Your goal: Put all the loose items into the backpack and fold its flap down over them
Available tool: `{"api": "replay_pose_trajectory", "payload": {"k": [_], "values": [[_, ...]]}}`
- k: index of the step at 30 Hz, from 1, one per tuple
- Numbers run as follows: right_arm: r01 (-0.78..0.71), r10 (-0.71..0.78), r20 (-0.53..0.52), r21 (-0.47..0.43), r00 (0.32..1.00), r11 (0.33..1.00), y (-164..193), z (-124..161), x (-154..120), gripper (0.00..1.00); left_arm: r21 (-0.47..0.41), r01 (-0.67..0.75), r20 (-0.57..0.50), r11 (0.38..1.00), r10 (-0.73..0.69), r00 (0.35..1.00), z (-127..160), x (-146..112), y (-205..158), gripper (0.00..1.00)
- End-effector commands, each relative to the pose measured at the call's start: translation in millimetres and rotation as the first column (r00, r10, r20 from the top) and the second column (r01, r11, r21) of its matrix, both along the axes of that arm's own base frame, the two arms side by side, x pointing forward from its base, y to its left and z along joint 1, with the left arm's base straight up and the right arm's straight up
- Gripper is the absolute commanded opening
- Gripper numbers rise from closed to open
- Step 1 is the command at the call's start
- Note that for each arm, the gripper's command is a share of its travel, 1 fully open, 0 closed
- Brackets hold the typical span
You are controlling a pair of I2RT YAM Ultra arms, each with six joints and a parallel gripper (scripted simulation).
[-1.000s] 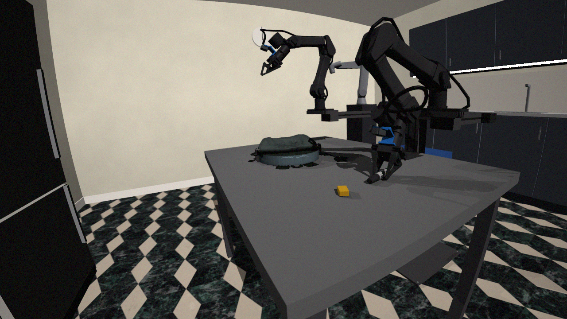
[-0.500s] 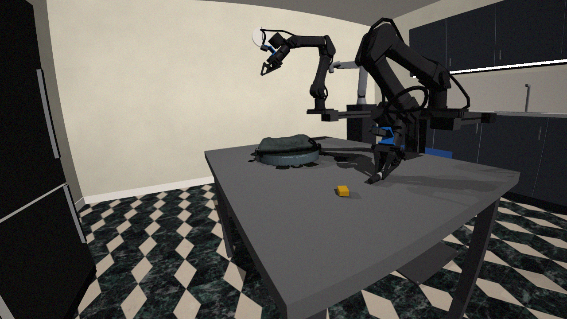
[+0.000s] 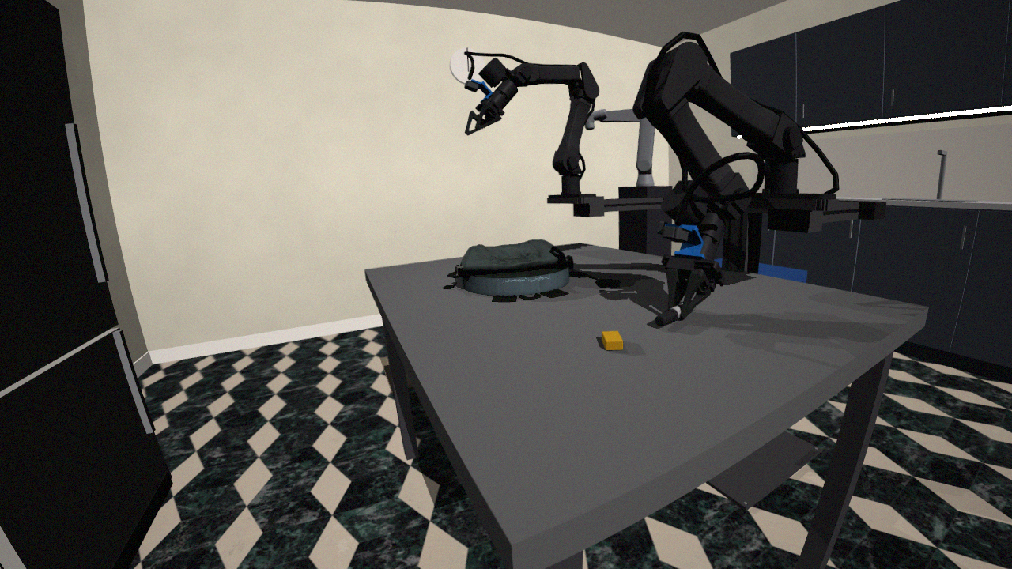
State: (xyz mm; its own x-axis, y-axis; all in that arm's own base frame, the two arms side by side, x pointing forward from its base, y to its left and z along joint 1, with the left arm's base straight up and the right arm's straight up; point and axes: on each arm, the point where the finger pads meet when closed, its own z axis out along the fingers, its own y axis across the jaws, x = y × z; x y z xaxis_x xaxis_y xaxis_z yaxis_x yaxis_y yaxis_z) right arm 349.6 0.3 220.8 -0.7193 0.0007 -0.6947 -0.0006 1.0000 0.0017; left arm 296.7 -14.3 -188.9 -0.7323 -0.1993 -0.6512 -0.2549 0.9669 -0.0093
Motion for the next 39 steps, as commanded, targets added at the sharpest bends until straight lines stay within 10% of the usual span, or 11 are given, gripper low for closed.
{"api": "replay_pose_trajectory", "payload": {"k": [1,31,39], "values": [[0.001,-0.001,0.017,-0.002,1.0,1.0,-0.3,5.9,1.4,0.9,0.015,0.0,-0.034,1.0,0.0,0.999,-3.7,-17.3,1.9,0.15],[0.001,-0.001,0.017,-0.002,1.0,1.0,-0.3,5.9,1.4,0.9,0.001,0.0,0.019,1.0,0.0,1.0,121.4,2.1,-3.3,0.15],[0.001,-0.001,0.017,-0.002,1.0,1.0,-0.3,5.9,1.4,0.9,0.008,0.043,-0.007,0.999,-0.043,0.999,117.4,1.3,-31.0,0.15]]}}
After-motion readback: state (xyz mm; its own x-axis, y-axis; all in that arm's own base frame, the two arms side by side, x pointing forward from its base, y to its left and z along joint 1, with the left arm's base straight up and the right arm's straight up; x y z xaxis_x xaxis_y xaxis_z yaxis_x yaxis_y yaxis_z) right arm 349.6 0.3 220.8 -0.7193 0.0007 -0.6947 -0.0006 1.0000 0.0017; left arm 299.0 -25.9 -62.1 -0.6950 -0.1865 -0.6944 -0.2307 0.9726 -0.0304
